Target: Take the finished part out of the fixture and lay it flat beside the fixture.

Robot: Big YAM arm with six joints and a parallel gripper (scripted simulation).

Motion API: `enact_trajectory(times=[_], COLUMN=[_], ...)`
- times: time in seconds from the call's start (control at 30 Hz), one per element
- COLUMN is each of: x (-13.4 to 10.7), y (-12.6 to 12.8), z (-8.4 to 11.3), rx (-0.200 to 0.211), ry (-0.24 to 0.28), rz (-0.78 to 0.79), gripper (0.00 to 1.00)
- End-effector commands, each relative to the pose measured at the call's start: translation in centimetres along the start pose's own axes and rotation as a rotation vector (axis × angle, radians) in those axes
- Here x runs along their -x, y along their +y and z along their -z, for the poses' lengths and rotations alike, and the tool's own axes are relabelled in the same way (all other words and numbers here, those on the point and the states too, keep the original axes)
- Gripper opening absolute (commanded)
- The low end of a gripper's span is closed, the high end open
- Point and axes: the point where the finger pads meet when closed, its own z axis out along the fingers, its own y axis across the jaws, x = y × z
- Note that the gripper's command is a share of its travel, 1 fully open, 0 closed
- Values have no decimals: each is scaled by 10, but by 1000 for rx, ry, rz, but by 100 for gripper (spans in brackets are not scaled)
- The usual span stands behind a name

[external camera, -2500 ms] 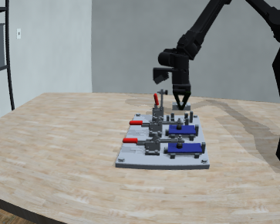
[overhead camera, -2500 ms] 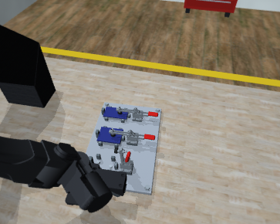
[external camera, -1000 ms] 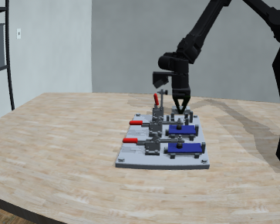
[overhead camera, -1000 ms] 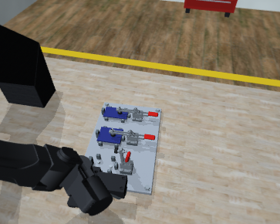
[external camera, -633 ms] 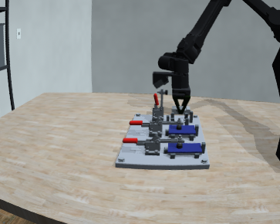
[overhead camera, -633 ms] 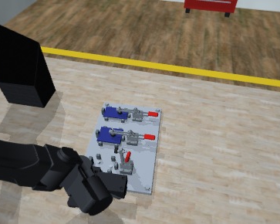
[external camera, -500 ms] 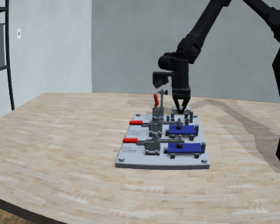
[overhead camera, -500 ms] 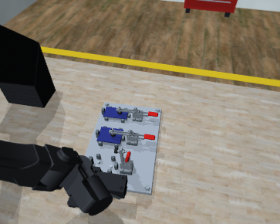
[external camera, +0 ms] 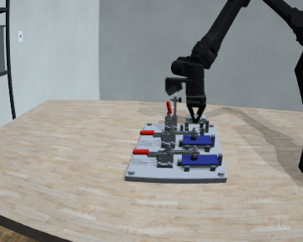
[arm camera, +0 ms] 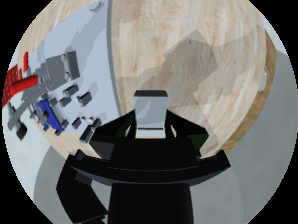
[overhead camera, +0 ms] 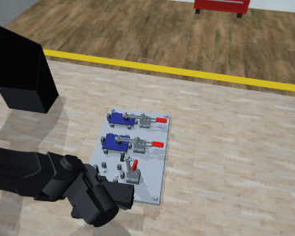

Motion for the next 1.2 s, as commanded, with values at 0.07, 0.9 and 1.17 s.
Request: enact_trajectory(times=[0.07,0.9,1.17], x=[-7,0,1], y=[6,-2,-2], z=[-7,-12,-11], rx=[10,-1,-1], ry=[12,1,-1], rz=[10,0,1], gripper=[0,0,0])
